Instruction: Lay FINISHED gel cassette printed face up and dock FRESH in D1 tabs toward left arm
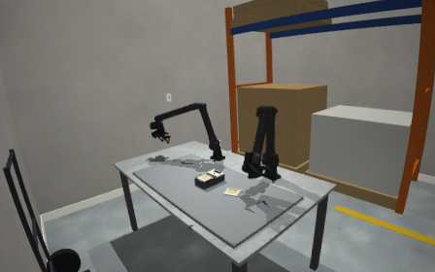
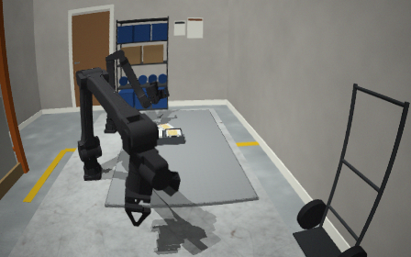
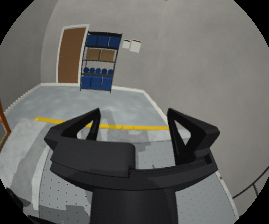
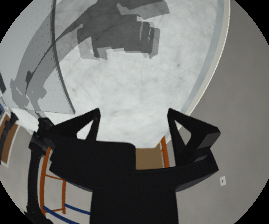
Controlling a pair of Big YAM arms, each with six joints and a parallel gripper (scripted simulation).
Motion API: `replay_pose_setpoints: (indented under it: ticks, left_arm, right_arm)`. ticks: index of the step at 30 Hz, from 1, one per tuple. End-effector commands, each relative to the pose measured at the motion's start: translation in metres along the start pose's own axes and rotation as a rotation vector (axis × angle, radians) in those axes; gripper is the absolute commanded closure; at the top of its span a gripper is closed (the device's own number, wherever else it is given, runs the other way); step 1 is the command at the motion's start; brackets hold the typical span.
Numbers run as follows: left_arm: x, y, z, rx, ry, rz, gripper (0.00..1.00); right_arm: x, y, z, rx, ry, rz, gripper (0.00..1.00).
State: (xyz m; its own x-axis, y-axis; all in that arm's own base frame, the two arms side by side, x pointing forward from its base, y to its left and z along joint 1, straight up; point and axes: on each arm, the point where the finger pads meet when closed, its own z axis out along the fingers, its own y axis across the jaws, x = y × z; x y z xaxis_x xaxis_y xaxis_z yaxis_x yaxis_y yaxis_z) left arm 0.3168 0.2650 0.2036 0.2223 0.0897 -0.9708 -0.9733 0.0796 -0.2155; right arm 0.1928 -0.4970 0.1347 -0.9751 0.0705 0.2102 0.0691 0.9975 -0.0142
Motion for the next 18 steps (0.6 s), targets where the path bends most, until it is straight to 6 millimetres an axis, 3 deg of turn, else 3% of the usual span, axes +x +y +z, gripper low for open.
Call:
replay_pose_setpoints:
  ticks: [1,17,18]
  left_arm:
    - [-0.0021,-0.0012,0.0005,0.000,-0.003,-0.007,0.00]
    - [-0.0021,-0.0012,0.0005,0.000,-0.003,-0.007,0.00]
    - [-0.0011,-0.0059,0.0017,0.017,0.006,0.020,1.00]
  right_arm:
    - [0.0003,-0.0017,-0.0055,0.011,-0.006,0.002,0.00]
    - [0.0003,-0.0017,-0.0055,0.011,-0.006,0.002,0.00]
    - [0.0003,-0.0017,-0.0055,0.011,-0.006,0.002,1.00]
